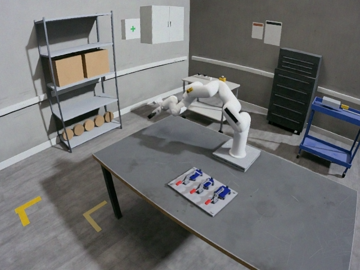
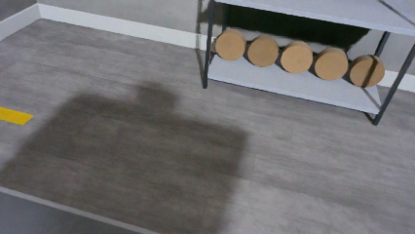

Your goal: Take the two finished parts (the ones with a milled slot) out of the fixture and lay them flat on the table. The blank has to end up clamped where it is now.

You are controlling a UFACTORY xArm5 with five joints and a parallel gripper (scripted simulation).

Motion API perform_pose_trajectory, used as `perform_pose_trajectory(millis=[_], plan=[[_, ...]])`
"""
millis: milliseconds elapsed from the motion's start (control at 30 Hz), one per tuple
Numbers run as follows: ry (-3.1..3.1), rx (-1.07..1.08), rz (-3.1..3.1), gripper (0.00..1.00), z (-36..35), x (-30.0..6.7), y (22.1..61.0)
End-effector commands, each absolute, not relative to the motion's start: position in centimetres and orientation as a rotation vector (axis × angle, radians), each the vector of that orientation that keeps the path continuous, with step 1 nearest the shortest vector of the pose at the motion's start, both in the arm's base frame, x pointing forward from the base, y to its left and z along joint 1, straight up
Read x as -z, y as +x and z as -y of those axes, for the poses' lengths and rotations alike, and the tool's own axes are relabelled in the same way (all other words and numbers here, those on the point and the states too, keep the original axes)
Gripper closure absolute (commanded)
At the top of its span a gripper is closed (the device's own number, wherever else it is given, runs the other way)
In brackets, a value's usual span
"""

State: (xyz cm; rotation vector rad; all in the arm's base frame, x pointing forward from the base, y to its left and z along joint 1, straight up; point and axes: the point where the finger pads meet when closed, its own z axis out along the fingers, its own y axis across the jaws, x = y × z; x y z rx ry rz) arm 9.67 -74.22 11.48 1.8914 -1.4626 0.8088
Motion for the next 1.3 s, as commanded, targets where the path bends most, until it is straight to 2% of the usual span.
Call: perform_pose_trajectory(millis=[0,767,1033,1100,1233,1267], plan=[[1.888,-0.812,1.46,0.0,74.3,-11.7,9.7],[1.887,-0.824,1.485,0.0,74.0,-11.8,10.4],[1.871,-0.892,1.669,0.0,71.8,-12.5,15.4],[1.871,-0.892,1.669,0.0,71.8,-12.5,15.4],[1.844,-0.935,1.848,0.0,69.2,-13.1,19.9],[1.844,-0.935,1.848,0.0,69.2,-13.1,19.9]])
